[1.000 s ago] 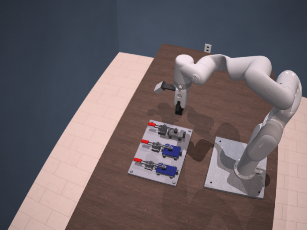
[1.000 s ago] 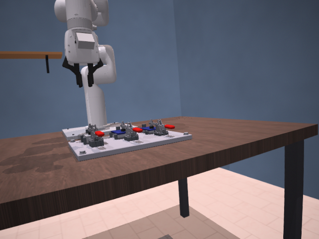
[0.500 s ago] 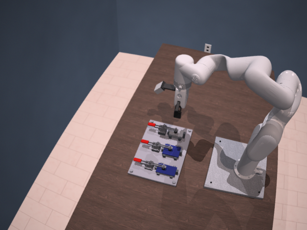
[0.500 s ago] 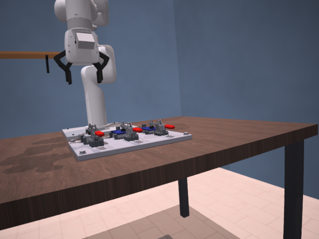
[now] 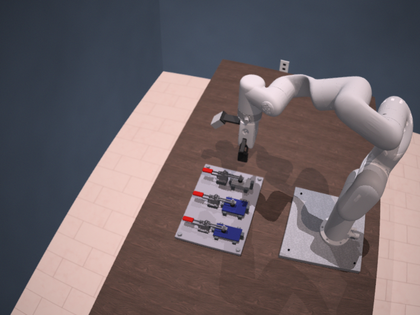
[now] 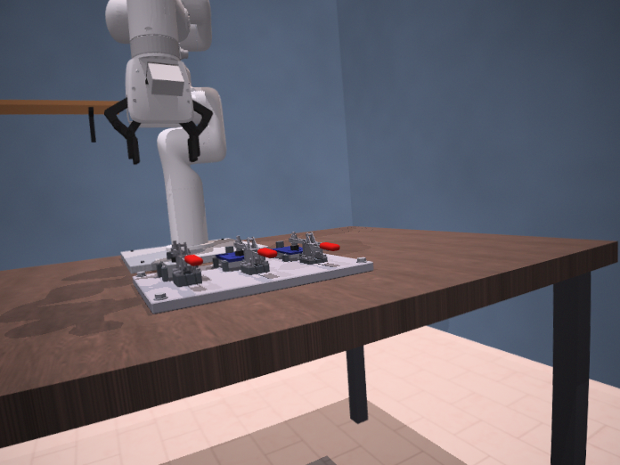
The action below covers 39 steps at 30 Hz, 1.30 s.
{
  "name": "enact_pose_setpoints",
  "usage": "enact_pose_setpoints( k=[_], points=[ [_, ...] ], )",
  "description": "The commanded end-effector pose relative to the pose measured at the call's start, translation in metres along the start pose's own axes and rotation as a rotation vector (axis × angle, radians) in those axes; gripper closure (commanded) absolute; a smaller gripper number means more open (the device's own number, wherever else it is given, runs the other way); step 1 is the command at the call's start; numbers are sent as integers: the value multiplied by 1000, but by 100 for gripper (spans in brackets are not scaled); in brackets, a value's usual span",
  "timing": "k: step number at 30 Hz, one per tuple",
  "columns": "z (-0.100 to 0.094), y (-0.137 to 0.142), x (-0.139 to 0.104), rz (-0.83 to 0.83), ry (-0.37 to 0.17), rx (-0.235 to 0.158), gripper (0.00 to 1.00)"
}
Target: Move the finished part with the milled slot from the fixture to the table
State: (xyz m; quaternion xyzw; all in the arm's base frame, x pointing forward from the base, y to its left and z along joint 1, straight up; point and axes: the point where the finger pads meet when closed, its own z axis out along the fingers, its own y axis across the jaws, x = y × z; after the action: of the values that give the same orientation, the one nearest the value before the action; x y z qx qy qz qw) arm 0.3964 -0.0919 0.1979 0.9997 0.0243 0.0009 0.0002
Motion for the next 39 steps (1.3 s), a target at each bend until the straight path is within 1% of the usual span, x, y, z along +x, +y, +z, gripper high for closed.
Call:
enact_pose_setpoints(
  k=[1,10,11,39],
  points=[
    [-1,0,1,0,4,-1,0],
    [-1,0,1,0,4,-1,0],
    [-1,0,1,0,4,-1,53],
    [-1,0,1,0,4,-1,53]
  ],
)
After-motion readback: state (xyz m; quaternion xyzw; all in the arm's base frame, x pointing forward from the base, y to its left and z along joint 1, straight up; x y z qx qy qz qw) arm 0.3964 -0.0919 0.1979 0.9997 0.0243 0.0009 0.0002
